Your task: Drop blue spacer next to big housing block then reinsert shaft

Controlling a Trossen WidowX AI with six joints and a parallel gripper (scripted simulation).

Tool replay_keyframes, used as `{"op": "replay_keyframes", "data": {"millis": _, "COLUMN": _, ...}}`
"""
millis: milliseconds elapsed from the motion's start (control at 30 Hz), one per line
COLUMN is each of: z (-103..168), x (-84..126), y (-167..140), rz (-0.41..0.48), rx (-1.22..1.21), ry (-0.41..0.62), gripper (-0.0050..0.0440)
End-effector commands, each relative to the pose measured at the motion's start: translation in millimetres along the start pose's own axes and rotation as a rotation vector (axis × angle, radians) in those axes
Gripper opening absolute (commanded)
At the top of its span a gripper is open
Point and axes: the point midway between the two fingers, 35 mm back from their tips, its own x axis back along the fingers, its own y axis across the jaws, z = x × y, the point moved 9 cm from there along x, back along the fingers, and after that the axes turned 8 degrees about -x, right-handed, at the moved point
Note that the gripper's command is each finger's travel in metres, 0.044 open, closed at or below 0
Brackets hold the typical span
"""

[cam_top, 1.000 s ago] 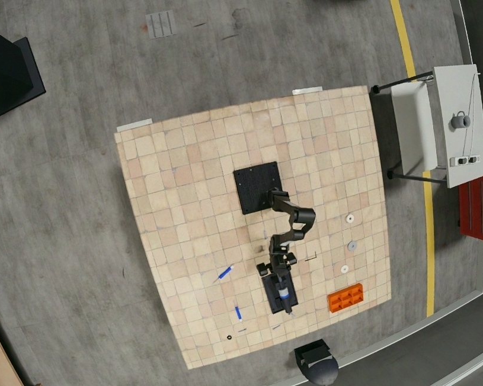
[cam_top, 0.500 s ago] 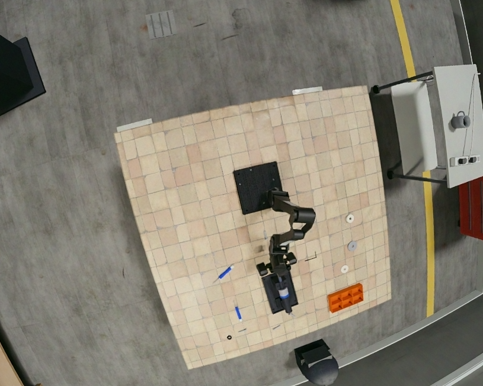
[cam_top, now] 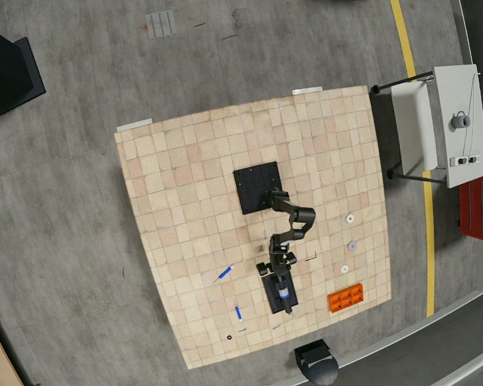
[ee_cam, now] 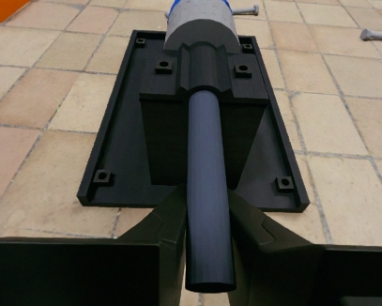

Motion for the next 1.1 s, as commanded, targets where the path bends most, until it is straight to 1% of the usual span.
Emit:
{"op": "replay_keyframes", "data": {"millis": 0, "z": -7.5, "x": 3.6, "y": 0.4, "rz": -0.007, "rx": 0.016, "ry": -0.03, "gripper": -0.005}}
{"op": "replay_keyframes", "data": {"millis": 1067, "z": -5.9, "x": 5.8, "y": 0.1, "rz": -0.007, "rx": 0.016, "ry": -0.029, "gripper": -0.005}}
